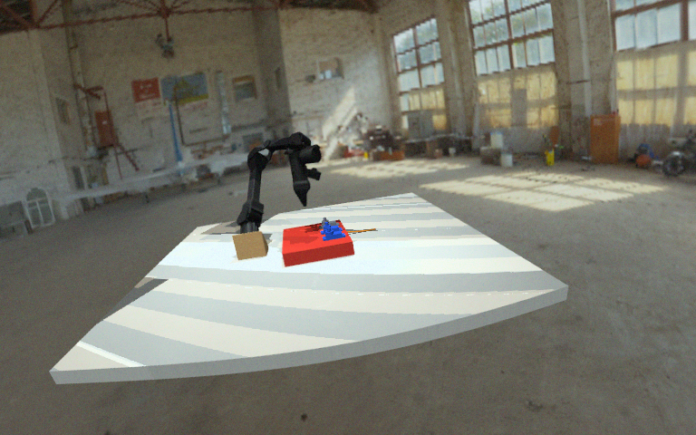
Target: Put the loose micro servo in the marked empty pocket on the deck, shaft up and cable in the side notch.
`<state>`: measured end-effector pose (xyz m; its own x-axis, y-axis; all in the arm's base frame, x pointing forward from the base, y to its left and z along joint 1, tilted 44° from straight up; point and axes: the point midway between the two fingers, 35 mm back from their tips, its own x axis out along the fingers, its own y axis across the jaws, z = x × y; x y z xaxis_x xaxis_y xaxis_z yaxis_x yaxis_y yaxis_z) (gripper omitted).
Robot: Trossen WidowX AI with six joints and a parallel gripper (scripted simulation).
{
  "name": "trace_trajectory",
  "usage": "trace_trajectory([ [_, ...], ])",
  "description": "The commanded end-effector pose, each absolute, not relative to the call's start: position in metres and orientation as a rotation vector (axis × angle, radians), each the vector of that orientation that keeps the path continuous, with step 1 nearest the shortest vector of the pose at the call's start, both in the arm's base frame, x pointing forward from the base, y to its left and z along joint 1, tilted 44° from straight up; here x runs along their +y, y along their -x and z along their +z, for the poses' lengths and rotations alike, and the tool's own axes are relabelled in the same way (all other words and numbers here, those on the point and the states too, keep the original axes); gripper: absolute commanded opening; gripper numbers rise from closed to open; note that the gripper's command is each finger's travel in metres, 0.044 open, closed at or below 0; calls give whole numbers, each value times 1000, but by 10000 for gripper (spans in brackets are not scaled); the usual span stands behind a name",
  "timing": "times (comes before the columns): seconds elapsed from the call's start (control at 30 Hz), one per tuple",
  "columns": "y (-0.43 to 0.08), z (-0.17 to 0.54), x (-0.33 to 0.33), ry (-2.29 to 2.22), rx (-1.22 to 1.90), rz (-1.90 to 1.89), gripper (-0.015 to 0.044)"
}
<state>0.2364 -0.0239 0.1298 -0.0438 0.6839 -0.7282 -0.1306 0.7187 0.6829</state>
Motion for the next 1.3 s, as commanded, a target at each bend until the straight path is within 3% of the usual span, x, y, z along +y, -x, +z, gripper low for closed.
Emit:
trace_trajectory([
  [0.0, -224, 131, -25, -481, 1492, 716, 440],
  [1.27, -232, 160, -52, -440, 1395, 584, 440],
])
